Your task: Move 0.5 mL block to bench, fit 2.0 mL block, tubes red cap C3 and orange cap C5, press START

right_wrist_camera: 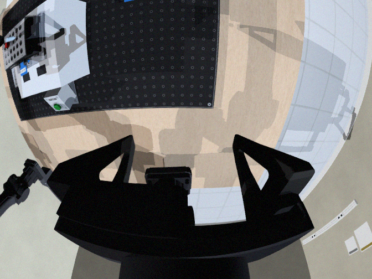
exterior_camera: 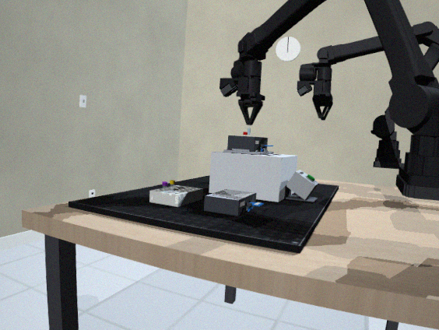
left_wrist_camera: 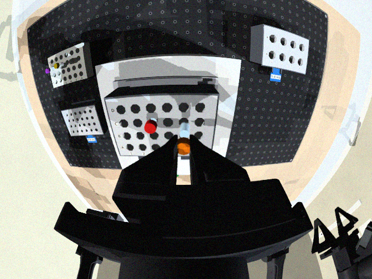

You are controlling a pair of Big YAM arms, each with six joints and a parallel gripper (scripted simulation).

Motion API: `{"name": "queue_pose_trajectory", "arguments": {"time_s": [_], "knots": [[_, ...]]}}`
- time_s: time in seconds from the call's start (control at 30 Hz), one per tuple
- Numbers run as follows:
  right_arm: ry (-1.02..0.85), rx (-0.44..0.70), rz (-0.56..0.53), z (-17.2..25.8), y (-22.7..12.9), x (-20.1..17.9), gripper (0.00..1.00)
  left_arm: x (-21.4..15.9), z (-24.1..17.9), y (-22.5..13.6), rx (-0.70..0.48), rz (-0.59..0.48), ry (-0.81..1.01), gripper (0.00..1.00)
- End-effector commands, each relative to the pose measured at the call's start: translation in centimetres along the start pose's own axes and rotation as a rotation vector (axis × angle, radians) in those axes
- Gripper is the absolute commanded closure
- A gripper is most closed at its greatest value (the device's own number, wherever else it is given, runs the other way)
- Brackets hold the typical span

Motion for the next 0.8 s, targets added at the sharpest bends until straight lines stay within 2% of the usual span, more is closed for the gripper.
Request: {"name": "queue_pose_trajectory", "arguments": {"time_s": [0.0,0.43,0.77], "knots": [[0.006,0.006,-0.048,0.2,-1.6,1.2,0.00,0.1,-0.5,1.8,0.009,0.016,0.005,0.91],[0.003,0.000,-0.009,0.1,0.0,0.1,0.00,0.1,-0.4,2.2,0.010,0.019,0.005,0.91],[0.005,0.006,-0.048,0.2,-1.5,1.2,0.00,0.1,-0.3,2.5,0.010,0.019,0.003,0.91]]}}
Point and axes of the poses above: on each arm, the point where the finger pads meet when closed, its own y axis out along the fingers, its own z axis across the jaws, x = y × z, the point moved 3 cm from there along -y, back along the fingers, and after that the axes turned 13 degrees about y, right-handed, at the moved point
